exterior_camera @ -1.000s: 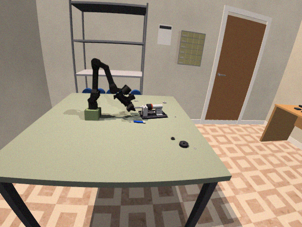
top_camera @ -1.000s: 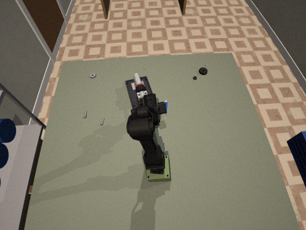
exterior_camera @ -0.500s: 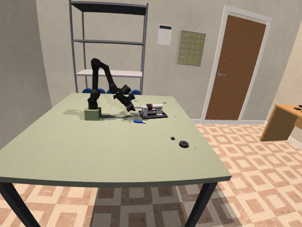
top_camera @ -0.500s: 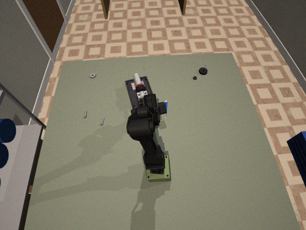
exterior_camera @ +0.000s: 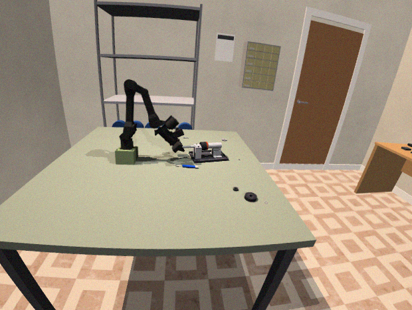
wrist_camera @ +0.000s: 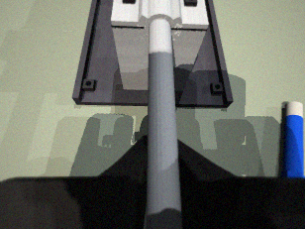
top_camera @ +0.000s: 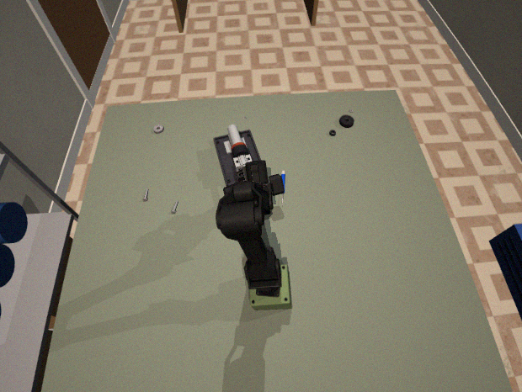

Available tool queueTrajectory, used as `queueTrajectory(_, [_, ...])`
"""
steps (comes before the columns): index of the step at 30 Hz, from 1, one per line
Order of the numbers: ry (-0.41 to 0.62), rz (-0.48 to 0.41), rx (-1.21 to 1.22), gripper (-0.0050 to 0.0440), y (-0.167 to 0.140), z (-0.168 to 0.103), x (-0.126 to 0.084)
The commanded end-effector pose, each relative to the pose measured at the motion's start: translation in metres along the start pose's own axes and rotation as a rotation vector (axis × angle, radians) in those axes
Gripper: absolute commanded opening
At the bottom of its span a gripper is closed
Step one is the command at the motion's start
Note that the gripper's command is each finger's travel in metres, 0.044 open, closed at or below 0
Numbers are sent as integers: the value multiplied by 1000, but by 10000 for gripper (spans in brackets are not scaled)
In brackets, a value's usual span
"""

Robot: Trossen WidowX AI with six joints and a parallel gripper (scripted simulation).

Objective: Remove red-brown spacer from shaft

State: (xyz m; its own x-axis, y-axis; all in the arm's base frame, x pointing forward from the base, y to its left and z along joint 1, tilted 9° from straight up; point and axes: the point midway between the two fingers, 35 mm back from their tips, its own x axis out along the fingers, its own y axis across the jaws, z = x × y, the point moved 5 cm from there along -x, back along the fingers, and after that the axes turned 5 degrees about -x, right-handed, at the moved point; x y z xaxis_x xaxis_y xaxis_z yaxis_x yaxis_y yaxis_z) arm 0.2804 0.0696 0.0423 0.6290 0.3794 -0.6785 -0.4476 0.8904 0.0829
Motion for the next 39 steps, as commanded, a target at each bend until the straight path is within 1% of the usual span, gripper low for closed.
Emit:
queueTrajectory(1, [-29,-4,-11,-50,-1,6,-5])
queueTrajectory(39, [-29,-4,-11,-50,-1,4,-7])
